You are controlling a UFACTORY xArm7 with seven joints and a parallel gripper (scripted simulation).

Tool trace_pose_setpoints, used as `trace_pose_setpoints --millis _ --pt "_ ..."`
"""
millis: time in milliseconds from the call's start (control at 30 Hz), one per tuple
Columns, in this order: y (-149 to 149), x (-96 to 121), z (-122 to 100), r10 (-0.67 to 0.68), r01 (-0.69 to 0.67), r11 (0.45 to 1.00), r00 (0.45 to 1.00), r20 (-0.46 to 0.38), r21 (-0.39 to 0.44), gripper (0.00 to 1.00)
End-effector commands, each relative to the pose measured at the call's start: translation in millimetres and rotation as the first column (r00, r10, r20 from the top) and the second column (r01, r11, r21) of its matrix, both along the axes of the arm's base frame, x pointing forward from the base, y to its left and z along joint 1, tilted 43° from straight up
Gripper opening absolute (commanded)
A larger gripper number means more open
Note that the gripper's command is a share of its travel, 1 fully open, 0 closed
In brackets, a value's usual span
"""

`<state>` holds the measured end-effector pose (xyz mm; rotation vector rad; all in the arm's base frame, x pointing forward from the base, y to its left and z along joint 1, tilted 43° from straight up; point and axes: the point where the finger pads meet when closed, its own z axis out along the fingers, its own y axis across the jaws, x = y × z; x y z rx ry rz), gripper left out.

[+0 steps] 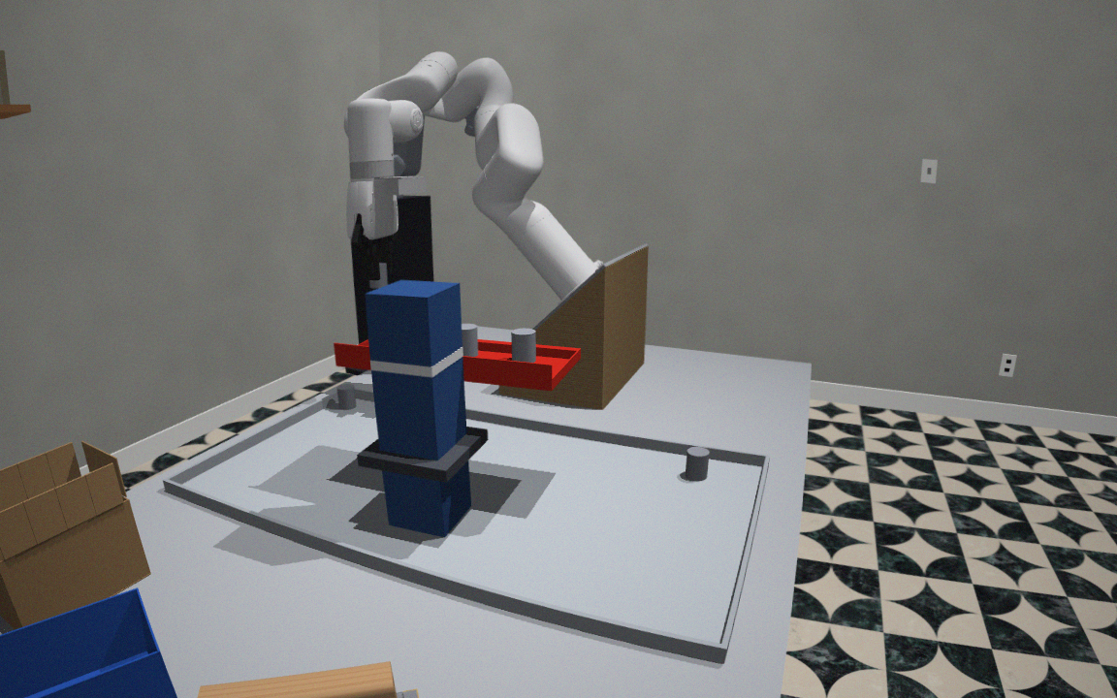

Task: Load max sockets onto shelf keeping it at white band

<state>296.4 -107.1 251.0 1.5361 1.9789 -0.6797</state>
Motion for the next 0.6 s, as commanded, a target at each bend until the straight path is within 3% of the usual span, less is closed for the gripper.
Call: trace_pose_setpoints --millis 0,567 --pt "8.8 -6.0 11.7 0.001 -0.001 1.0 1.0 0.003 -0.001 0.0" --pt "15.4 -11.2 19.9 0.001 -0.001 1.0 1.0 0.003 -0.001 0.0"
